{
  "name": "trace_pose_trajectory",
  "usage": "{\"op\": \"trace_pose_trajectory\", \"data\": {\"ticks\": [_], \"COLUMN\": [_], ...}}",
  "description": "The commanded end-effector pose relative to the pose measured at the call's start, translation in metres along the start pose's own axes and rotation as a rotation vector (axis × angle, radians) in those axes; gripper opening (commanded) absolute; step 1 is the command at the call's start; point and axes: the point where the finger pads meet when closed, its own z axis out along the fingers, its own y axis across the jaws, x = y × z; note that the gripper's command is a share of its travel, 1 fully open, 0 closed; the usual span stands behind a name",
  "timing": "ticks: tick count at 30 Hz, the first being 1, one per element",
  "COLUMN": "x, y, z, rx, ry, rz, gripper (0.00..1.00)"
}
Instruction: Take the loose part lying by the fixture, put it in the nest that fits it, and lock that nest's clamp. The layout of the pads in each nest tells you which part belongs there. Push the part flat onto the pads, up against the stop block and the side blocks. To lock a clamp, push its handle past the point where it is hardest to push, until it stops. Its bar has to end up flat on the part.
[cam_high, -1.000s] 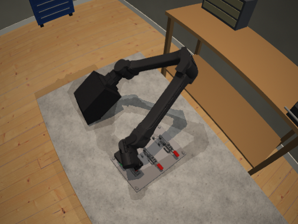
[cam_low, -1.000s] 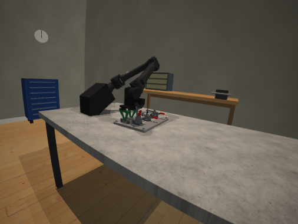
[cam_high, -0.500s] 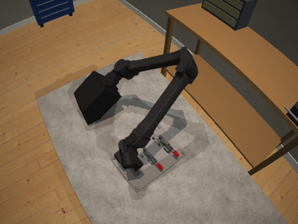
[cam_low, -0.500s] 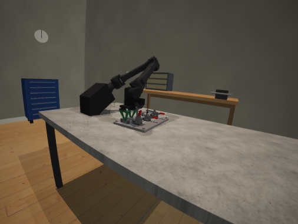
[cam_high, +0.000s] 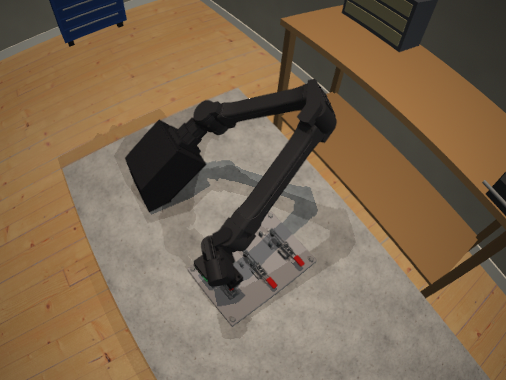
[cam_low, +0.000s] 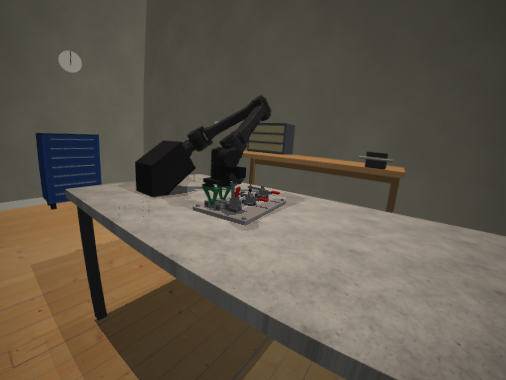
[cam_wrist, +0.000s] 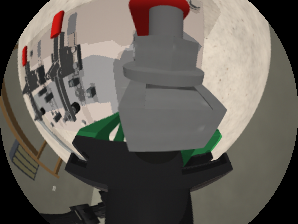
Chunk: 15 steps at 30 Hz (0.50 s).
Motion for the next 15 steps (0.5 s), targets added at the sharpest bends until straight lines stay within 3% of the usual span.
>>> {"op": "trace_pose_trajectory", "data": {"ticks": [1,2,3,15], "x": [0.0002,0.0002,0.0002,0.0005], "y": [-0.0002,-0.0002,-0.0002,0.0001], "z": [-0.0086,-0.0086,-0.0086,-0.0078], "rx": [0.003,0.003,0.003,0.002], "ry": [-0.019,-0.019,-0.019,-0.017], "rz": [0.004,0.004,0.004,0.003], "gripper": [0.0,0.0,0.92,0.92]}}
